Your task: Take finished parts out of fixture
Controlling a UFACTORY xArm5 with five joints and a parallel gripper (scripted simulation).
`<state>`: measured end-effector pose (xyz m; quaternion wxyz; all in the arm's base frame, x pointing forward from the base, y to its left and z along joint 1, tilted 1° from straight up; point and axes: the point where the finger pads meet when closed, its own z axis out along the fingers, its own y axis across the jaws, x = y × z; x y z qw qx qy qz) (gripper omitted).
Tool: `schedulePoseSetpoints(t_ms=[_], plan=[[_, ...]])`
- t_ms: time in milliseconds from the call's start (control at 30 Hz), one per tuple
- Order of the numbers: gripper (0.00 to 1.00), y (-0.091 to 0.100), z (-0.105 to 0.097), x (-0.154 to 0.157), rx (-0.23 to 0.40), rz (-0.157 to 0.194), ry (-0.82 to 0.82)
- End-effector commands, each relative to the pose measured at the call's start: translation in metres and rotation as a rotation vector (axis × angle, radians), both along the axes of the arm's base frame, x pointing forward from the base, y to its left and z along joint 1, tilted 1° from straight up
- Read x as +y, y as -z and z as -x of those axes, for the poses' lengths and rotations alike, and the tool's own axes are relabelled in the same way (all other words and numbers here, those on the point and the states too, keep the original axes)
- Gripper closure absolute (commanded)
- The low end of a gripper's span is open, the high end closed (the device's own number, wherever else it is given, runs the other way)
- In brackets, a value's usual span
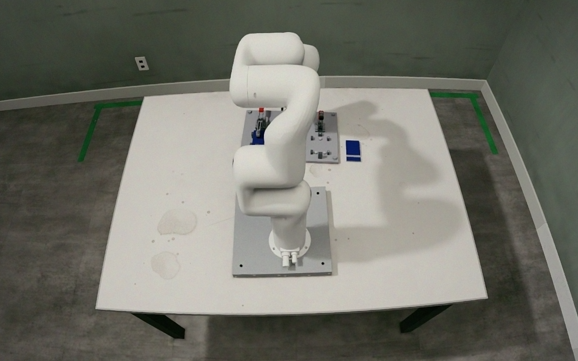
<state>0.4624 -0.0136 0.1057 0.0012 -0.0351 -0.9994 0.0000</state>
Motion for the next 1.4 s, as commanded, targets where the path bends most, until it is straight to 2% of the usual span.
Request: schedulePoseSetpoints(t_ms=[0,1067,1367], plan=[[0.00,-0.002,-0.001,0.000,-0.004,0.000,0.000],[0.00,0.007,0.000,0.000,-0.004,0.000,0.000],[0.00,0.007,0.015,0.001,-0.004,0.000,0.000]])
